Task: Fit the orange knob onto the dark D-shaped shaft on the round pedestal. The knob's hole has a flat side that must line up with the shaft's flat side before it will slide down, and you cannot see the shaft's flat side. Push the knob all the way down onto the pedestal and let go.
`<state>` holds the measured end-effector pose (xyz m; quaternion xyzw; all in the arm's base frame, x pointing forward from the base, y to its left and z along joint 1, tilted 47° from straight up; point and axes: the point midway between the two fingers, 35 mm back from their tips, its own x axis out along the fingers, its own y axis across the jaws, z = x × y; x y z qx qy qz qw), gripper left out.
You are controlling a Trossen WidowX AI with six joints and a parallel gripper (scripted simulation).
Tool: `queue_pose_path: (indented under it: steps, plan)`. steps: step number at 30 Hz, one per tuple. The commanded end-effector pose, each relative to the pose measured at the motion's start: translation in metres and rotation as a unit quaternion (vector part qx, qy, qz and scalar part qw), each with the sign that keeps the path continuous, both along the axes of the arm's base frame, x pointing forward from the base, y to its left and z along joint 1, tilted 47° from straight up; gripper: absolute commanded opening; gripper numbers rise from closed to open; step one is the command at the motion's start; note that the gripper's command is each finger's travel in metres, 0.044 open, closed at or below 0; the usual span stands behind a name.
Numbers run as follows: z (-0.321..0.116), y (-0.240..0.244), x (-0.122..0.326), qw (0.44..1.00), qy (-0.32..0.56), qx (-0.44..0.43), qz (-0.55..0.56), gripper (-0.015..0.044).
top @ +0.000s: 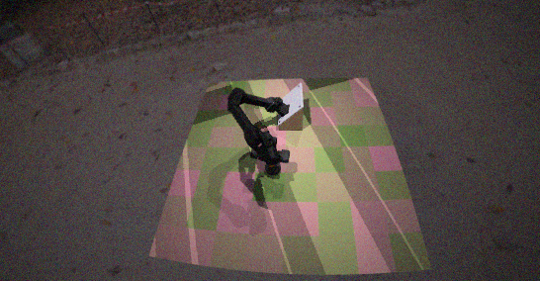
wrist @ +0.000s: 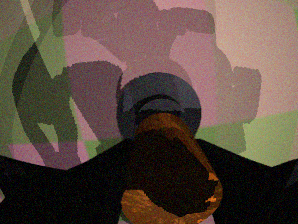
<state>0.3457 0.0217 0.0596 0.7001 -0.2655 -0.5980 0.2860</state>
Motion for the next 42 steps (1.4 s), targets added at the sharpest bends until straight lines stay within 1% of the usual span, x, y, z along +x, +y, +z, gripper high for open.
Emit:
queue_pose_path:
  steps: [1,3,12,42]
  plan:
    - [0.0020,0.0027,-0.0008,0.998,0.040,-0.008,0.043,0.0000]
    - [0.0016,0.0026,-0.0021,0.997,0.055,-0.011,0.057,0.0000]
    - [-0.0027,-0.0009,-0.0052,0.997,0.055,-0.011,0.057,0.0000]
    - [0.0023,0.0017,0.0022,0.997,0.055,-0.011,0.057,0.0000]
